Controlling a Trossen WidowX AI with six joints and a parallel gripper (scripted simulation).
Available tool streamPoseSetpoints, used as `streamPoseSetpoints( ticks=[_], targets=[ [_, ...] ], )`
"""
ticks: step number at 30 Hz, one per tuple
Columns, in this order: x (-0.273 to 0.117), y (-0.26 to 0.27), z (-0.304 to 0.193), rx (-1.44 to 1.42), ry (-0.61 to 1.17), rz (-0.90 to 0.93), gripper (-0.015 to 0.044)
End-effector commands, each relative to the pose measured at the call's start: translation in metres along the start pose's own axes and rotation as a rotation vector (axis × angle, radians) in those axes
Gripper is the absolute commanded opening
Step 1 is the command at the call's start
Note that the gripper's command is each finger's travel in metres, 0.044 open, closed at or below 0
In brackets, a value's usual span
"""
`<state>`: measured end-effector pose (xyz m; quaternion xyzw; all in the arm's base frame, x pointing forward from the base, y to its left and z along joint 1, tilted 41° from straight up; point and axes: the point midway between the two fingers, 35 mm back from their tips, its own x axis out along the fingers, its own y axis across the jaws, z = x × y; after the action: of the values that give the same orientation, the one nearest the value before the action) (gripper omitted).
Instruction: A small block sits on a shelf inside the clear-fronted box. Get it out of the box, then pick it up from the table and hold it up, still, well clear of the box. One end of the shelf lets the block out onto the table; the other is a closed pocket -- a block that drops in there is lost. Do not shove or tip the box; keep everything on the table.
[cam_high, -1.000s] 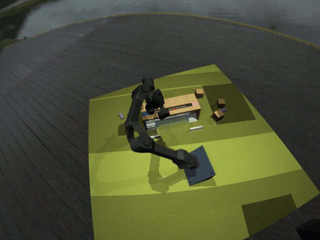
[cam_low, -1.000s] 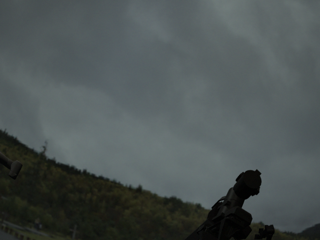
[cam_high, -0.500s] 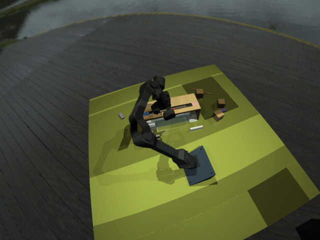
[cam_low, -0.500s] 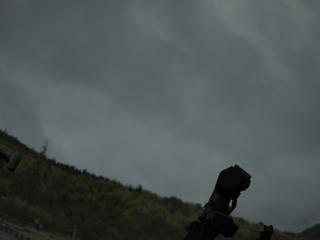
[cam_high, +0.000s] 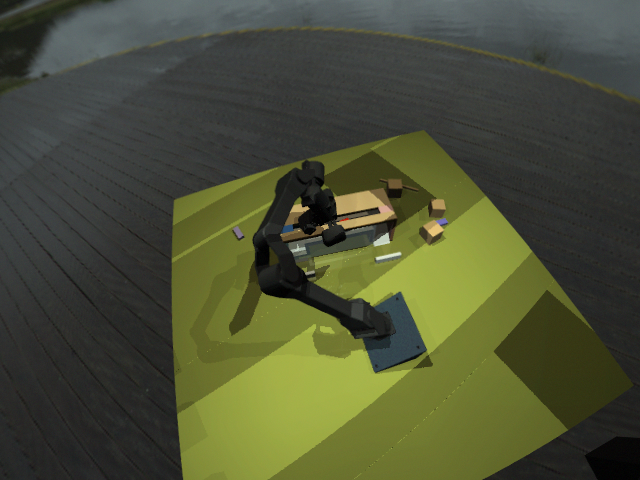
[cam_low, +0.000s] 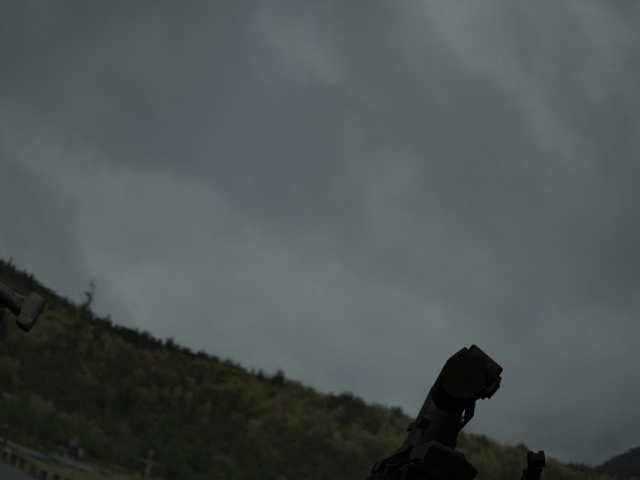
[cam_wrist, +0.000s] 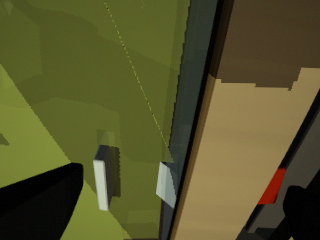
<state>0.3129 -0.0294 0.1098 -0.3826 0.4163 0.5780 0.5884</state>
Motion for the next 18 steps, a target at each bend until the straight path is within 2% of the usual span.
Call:
streamPoseSetpoints(
  ticks=[1,18],
  targets=[
    [0.007,0.001,0.004,0.004,-0.004,0.002,0.04],
    [0.033,0.003,0.015,0.004,-0.006,0.002,0.04]
  ],
)
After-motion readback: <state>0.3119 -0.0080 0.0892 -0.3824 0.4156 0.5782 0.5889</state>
